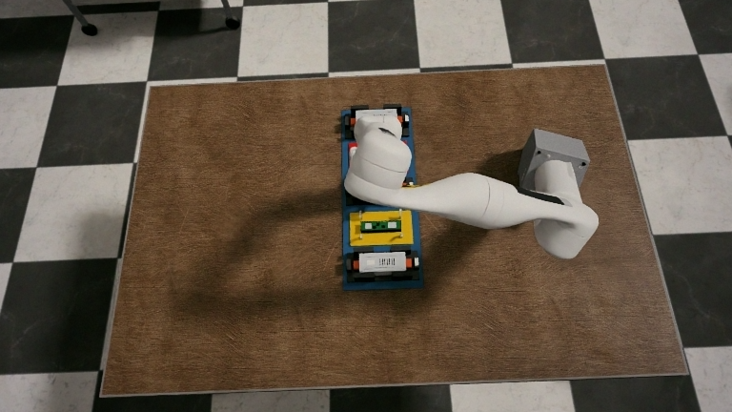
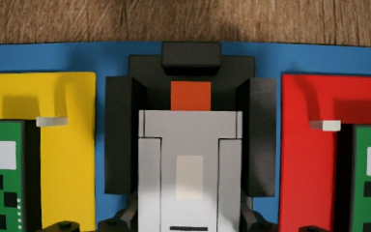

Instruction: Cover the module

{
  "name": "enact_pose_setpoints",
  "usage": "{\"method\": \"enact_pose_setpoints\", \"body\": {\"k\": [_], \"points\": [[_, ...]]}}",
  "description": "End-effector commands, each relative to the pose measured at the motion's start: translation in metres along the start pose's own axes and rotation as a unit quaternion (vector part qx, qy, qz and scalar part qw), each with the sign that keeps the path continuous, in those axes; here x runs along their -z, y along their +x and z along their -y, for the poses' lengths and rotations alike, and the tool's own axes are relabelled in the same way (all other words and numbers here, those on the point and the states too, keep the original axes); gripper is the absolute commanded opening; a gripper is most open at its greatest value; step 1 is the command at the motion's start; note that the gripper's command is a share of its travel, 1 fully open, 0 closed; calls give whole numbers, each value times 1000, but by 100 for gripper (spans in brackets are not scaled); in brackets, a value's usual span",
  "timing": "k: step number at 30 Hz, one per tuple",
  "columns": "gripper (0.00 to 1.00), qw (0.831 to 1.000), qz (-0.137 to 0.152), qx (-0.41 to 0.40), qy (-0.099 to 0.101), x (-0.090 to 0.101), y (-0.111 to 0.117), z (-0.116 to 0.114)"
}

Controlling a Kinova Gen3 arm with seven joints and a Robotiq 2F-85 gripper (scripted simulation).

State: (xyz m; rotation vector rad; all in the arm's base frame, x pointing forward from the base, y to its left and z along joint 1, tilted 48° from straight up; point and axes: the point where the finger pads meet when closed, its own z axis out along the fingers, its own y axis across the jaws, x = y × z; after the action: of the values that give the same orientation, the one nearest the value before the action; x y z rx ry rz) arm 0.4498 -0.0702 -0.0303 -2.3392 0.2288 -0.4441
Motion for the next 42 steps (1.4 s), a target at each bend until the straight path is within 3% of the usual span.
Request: {"method": "enact_pose_setpoints", "body": {"k": [1, 42], "points": [[0, 1000, -1, 0, -1, 1, 0, 0], [0, 1000, -1, 0, -1, 7, 1, 0]]}}
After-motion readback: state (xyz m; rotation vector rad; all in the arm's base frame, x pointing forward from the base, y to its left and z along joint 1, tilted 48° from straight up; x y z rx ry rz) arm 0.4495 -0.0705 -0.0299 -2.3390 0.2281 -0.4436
